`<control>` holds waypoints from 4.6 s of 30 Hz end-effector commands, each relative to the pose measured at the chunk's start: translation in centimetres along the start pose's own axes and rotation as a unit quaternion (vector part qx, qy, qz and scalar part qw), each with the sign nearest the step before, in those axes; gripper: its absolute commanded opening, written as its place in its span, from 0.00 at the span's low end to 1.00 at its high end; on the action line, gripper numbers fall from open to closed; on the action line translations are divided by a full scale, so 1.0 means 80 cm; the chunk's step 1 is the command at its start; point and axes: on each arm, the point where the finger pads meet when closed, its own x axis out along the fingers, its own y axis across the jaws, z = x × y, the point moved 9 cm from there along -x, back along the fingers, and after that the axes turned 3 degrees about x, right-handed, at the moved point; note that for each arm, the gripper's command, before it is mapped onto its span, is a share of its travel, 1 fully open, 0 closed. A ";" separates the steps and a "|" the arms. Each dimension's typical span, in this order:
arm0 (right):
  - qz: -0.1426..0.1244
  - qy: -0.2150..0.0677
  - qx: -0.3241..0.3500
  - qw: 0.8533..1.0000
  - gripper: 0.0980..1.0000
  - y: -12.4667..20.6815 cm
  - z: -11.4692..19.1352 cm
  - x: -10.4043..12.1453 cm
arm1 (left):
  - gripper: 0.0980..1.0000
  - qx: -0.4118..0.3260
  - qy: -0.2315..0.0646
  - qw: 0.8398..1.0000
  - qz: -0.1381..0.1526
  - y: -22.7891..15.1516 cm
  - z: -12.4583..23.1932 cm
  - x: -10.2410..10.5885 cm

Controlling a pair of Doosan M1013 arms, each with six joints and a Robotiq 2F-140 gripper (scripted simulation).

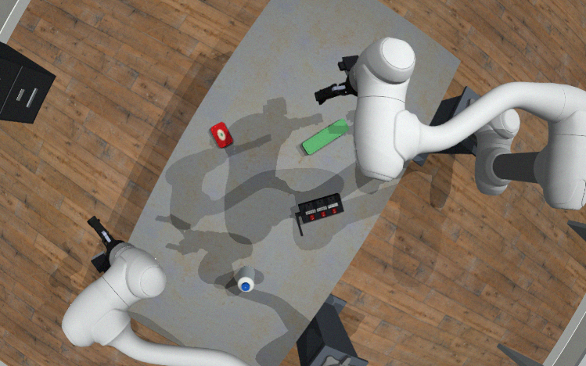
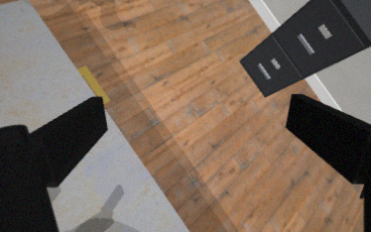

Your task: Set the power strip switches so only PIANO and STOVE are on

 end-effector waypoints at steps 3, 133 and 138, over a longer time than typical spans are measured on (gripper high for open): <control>-0.001 0.000 0.000 1.000 1.00 0.000 0.000 -0.002 | 1.00 0.000 0.001 1.000 0.001 0.000 -0.001 -0.002; -0.101 -0.335 0.313 0.883 1.00 1.196 -0.261 0.292 | 1.00 0.000 0.001 1.000 0.001 0.000 -0.001 -0.002; -0.108 -0.337 0.316 0.880 1.00 1.202 -0.250 0.294 | 1.00 0.000 0.001 1.000 0.001 0.000 -0.001 -0.002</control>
